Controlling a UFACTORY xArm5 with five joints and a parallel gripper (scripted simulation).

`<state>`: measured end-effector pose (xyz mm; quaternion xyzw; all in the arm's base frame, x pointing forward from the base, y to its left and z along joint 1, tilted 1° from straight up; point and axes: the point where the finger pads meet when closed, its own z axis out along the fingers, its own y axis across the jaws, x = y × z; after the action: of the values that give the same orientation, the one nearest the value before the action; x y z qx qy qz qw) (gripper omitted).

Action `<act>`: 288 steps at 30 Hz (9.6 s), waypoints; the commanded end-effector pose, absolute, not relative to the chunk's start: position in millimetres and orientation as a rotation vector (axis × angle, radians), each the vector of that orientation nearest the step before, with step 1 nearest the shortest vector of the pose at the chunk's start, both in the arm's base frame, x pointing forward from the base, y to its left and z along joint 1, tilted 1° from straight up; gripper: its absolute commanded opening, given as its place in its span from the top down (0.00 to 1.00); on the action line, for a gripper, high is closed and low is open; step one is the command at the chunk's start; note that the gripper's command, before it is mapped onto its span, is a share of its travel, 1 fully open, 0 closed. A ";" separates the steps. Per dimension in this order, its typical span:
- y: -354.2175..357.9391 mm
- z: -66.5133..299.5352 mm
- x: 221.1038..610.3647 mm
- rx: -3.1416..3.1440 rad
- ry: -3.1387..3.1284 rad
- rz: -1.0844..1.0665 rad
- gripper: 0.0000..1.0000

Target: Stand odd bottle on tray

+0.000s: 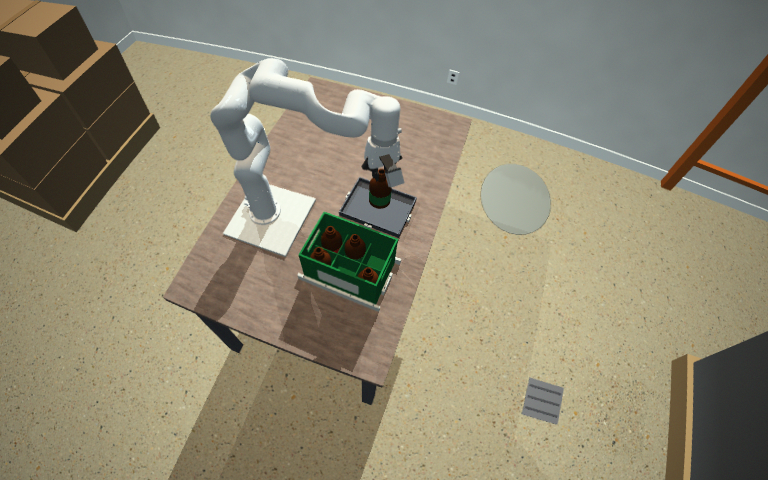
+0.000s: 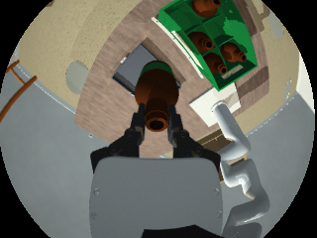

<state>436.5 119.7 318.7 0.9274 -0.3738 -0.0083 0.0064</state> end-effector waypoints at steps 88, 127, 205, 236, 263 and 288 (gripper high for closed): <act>211.2 320.4 398.5 2.902 -1.170 -0.017 1.00; 211.4 316.0 398.4 2.902 -1.170 -0.017 1.00; 211.6 161.8 396.0 2.902 -1.170 -0.017 1.00; 211.6 158.7 395.9 2.902 -1.170 -0.017 1.00; 211.6 153.3 396.0 2.902 -1.170 -0.017 1.00; 211.7 142.8 396.0 2.902 -1.170 -0.017 1.00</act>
<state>394.9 211.1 142.3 0.9274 -0.3739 -0.0069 0.0082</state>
